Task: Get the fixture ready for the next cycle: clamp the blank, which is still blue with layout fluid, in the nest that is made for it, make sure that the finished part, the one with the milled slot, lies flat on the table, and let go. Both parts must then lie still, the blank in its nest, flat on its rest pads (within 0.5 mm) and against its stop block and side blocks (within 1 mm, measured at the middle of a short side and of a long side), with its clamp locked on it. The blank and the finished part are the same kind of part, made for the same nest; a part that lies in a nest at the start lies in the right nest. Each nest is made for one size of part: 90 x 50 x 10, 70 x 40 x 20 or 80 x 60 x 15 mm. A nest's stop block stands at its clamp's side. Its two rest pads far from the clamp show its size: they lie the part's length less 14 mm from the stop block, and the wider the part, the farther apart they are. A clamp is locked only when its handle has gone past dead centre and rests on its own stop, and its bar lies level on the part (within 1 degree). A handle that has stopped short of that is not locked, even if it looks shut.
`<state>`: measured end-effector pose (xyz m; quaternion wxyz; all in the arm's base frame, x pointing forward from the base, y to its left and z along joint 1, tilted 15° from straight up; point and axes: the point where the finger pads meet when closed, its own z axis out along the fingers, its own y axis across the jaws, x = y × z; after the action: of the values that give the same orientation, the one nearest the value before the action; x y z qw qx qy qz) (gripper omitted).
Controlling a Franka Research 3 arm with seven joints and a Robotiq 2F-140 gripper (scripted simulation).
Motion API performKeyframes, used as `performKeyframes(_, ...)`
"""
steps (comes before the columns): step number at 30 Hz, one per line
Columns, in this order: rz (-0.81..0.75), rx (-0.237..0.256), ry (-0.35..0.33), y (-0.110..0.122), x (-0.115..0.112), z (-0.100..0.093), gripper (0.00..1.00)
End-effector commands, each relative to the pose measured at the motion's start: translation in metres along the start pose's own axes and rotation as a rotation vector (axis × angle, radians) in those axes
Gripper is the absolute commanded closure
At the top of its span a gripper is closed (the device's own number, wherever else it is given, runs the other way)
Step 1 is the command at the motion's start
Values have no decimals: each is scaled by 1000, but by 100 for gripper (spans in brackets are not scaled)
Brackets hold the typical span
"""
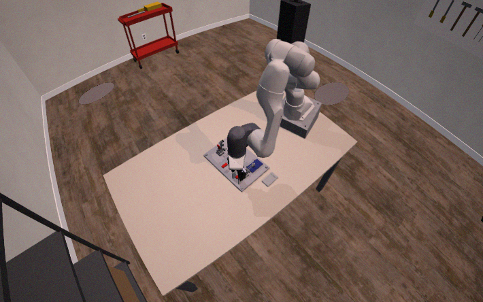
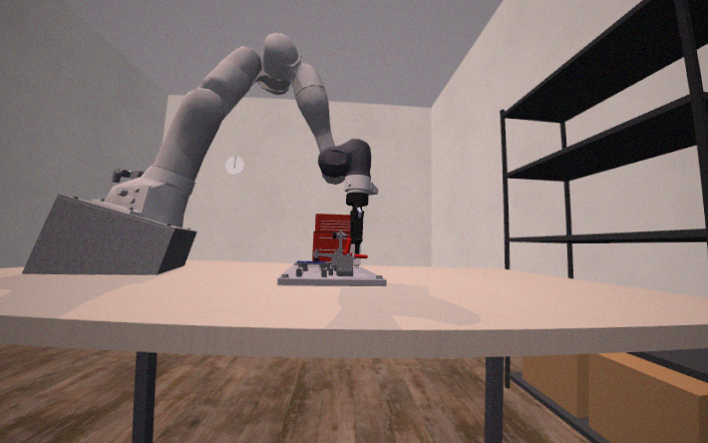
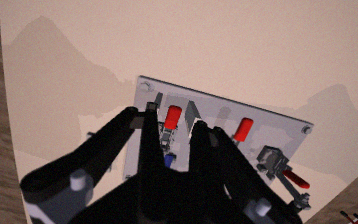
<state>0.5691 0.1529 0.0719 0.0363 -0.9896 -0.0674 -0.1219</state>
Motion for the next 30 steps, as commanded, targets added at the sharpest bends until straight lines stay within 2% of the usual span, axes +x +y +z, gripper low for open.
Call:
performKeyframes(1, -2, 0, 3, -1, 1, 0, 72)
performKeyframes(7, -2, 0, 3, -1, 1, -4, 72)
performKeyframes(15, -2, 0, 3, -1, 1, -40, 72)
performKeyframes(18, -2, 0, 3, -1, 1, -48, 72)
performKeyframes(30, -2, 0, 3, -1, 1, -50, 72)
